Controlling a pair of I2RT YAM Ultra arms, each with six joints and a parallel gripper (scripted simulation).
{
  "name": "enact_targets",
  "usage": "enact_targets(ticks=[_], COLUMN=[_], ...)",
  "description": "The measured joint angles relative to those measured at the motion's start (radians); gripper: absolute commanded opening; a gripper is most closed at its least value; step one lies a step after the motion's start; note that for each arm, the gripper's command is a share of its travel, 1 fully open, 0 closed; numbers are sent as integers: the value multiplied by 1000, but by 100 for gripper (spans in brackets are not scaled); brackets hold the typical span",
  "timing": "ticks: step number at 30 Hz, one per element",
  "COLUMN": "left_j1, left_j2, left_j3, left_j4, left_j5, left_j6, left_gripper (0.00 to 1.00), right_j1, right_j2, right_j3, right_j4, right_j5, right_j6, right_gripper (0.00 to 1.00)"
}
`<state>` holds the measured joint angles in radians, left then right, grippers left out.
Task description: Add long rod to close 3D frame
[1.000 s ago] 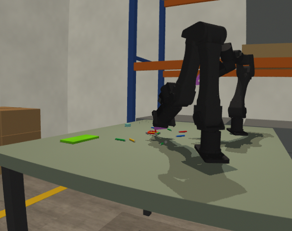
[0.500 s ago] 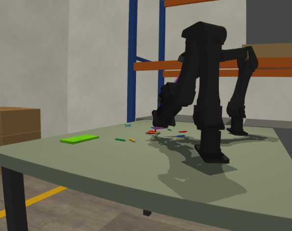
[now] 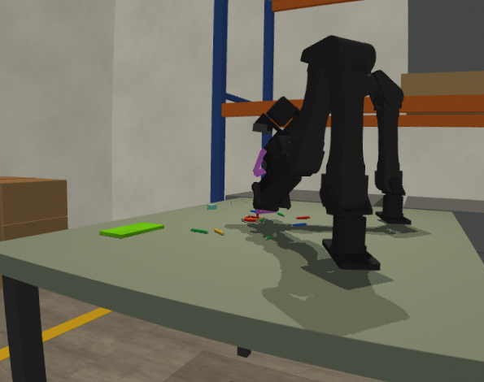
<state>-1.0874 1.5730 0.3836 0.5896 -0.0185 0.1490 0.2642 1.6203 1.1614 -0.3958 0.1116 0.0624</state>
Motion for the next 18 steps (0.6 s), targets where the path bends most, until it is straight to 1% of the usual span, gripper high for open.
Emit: enact_targets(ticks=[4,7,18], left_j1=[0,0,0], left_j2=[0,0,0], left_j3=[0,0,0], left_j4=[0,0,0], left_j5=[0,0,0], left_j6=[0,0,0], left_gripper=[0,0,0], right_j1=[-32,-36,-37], right_j2=[86,126,132], right_j3=[26,39,54], right_j4=[-4,-8,-10], right_j5=[-59,-83,-104], right_j6=[-34,-47,-57], right_gripper=[100,100,100])
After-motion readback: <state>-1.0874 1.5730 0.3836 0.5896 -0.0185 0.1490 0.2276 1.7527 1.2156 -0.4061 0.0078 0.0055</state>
